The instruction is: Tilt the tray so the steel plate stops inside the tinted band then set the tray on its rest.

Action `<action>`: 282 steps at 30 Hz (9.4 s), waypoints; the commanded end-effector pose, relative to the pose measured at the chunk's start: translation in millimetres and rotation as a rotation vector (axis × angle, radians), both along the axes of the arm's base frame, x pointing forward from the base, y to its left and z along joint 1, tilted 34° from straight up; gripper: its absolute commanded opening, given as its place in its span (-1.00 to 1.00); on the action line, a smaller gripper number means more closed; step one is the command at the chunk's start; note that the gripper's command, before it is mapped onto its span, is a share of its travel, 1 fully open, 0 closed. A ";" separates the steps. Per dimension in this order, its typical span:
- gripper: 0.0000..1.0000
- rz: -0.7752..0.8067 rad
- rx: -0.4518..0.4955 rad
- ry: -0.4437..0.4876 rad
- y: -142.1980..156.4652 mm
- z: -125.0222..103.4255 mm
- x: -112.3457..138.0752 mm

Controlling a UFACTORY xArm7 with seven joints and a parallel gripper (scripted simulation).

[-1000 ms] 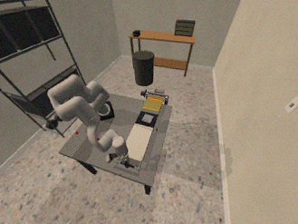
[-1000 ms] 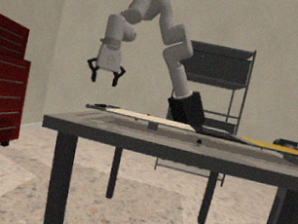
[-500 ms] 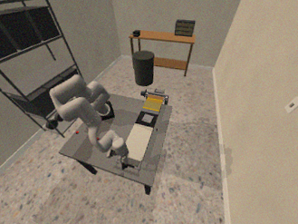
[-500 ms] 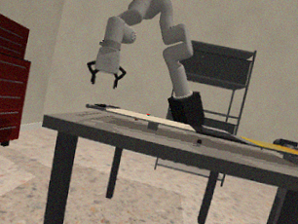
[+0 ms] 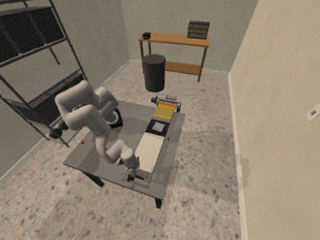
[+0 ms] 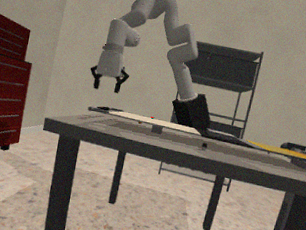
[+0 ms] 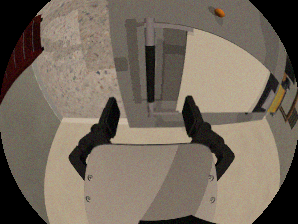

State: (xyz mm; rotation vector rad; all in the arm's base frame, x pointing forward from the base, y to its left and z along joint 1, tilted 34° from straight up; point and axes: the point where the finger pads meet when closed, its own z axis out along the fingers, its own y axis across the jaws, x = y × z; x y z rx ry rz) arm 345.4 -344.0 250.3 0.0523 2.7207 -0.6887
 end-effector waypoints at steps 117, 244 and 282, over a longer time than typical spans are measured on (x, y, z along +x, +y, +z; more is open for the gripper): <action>-0.19 -0.016 0.000 -0.011 -23.2 -40.5 16.5; -1.00 -0.016 0.000 -0.011 -46.1 -78.5 32.1; -1.00 -0.016 0.000 -0.011 -5.6 -15.6 8.2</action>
